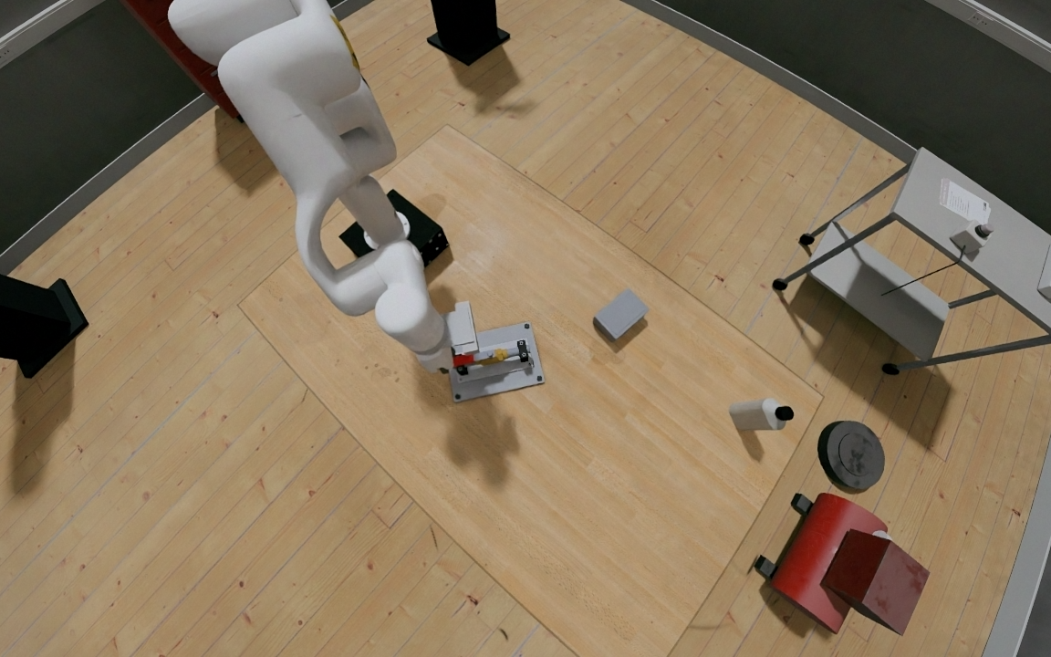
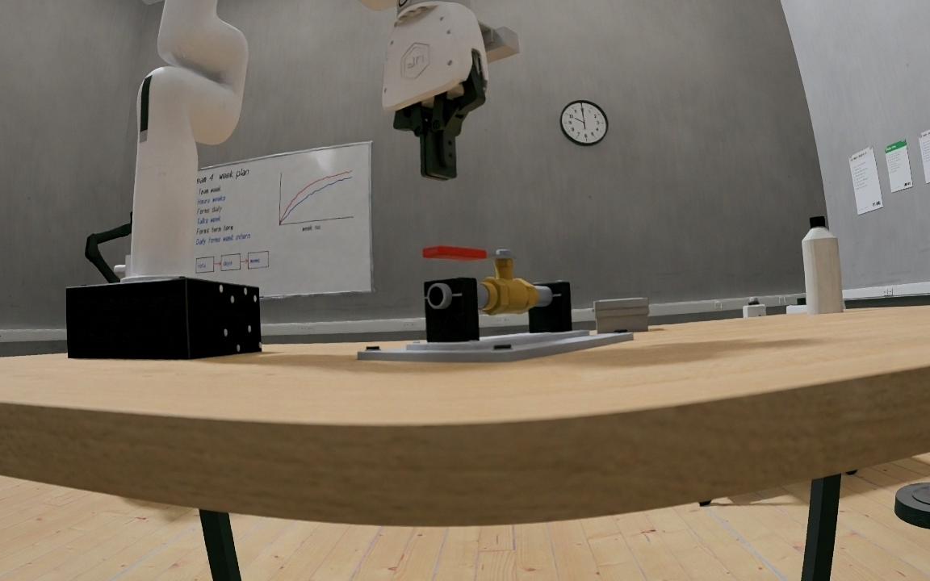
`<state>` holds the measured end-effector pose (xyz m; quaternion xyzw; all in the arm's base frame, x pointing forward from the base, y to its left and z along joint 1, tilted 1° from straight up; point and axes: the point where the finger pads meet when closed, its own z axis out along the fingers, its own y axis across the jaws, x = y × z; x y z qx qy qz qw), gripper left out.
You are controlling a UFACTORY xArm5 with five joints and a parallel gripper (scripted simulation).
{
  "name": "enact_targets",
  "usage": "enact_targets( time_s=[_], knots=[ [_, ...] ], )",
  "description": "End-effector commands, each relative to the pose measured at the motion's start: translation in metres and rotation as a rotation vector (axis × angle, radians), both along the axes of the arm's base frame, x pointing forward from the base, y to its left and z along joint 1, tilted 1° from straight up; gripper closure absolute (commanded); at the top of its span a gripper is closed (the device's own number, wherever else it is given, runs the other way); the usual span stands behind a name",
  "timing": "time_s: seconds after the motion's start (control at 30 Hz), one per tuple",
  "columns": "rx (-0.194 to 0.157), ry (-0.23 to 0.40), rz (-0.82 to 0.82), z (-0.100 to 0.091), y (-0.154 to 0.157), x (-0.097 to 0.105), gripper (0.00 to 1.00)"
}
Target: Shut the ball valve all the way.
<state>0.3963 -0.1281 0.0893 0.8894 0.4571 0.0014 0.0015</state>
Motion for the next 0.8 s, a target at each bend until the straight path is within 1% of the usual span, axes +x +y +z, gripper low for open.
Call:
enact_targets(
  time_s=[0.0,0.7,0.73,0.77],
  knots=[
    [-0.001,-0.004,0.000,0.0014,-0.0004,0.0013,1.00],
    [-0.001,-0.004,0.000,0.0014,-0.0004,0.0013,1.00],
    [-0.001,-0.004,0.000,0.0014,-0.0004,0.0013,0.31],
    [-0.001,-0.004,0.000,0.0014,-0.0004,0.0013,0.31]
  ],
)
